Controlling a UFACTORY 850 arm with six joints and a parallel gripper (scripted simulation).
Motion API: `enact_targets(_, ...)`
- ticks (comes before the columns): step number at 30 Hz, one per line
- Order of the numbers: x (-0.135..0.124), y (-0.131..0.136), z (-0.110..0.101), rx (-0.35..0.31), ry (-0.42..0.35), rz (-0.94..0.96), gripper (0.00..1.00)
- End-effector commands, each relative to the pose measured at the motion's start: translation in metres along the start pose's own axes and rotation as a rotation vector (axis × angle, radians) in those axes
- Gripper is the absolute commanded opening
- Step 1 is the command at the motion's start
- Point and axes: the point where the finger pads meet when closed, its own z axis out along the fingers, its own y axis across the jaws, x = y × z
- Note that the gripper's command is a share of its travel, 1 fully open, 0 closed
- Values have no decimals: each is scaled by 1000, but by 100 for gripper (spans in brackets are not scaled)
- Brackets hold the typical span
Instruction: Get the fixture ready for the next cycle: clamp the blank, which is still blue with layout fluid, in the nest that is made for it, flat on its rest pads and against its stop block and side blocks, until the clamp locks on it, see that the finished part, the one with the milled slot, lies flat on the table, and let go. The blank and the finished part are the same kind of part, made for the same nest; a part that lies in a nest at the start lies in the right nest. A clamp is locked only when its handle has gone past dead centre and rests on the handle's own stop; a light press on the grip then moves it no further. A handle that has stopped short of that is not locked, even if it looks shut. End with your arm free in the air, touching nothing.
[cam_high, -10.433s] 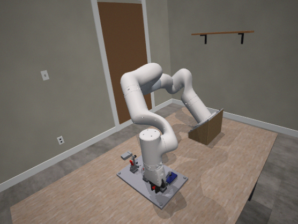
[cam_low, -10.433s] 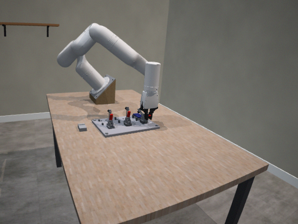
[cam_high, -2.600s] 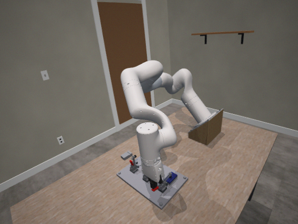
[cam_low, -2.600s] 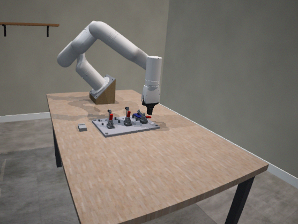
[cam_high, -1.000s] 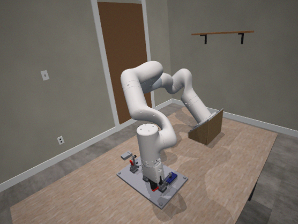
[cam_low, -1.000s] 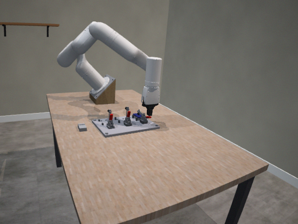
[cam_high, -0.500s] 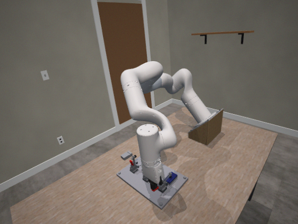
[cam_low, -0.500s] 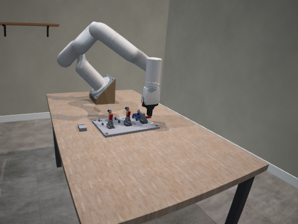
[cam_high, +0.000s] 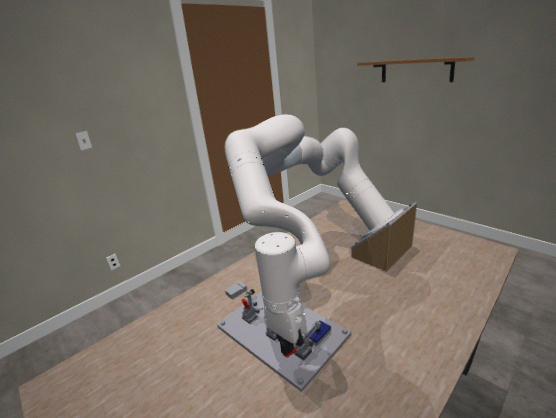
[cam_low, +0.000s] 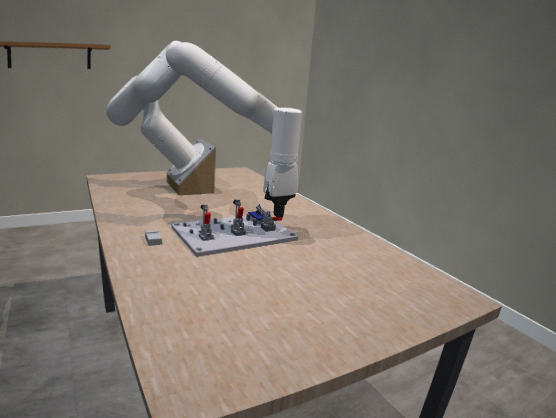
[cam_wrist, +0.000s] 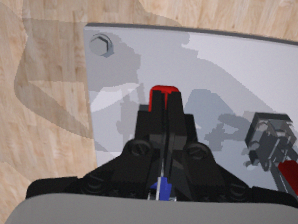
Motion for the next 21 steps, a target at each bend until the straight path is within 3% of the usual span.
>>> enact_targets(1,1,0,-1,1,2,0,0)
enact_targets(21,1,0,1,1,2,0,0)
